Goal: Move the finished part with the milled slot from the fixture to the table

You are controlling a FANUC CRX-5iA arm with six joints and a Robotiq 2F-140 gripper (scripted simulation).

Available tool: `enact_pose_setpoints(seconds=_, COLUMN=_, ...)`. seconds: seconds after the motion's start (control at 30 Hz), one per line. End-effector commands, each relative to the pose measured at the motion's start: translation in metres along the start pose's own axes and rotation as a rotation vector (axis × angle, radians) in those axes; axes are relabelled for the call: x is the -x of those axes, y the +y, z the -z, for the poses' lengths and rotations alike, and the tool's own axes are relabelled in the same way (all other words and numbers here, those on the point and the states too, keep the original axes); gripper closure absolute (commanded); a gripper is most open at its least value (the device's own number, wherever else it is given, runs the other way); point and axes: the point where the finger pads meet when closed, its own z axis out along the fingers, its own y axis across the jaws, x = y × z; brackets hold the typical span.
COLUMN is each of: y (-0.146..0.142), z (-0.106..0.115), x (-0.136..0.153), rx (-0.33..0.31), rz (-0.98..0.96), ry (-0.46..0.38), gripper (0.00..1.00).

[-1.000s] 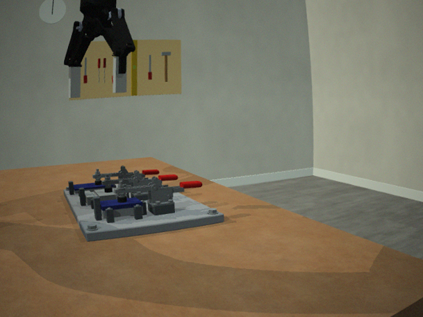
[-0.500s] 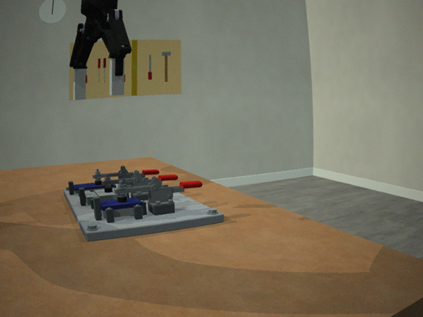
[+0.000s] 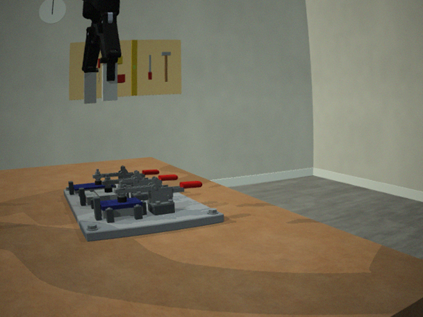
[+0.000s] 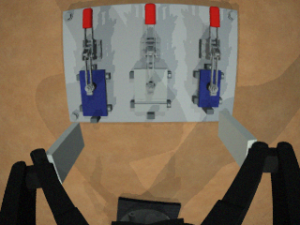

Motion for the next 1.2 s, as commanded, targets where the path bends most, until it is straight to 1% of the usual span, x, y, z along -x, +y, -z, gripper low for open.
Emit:
enact_pose_setpoints(seconds=0.0, y=0.0000, z=0.0001, x=-0.0002, rx=0.001, rz=-0.002, ry=0.001, gripper=0.00)
enact_pose_setpoints(seconds=0.07, y=0.0000, z=0.0001, x=-0.0002, rx=0.001, rz=-0.003, ry=0.001, gripper=0.00)
enact_pose_setpoints(seconds=0.2, y=0.0023, z=-0.0024, x=-0.0008, rx=0.001, rz=-0.075, ry=0.001, gripper=0.00)
enact_pose_setpoints(seconds=0.53, y=0.0024, z=-0.0025, x=-0.0008, rx=0.001, rz=-0.079, ry=0.001, gripper=0.00)
enact_pose_setpoints(seconds=0.57, y=0.0024, z=-0.0026, x=-0.0008, rx=0.001, rz=-0.079, ry=0.001, gripper=1.00)
enact_pose_setpoints(seconds=1.17, y=0.0024, z=-0.0025, x=-0.0008, rx=0.001, rz=-0.078, ry=0.001, gripper=1.00)
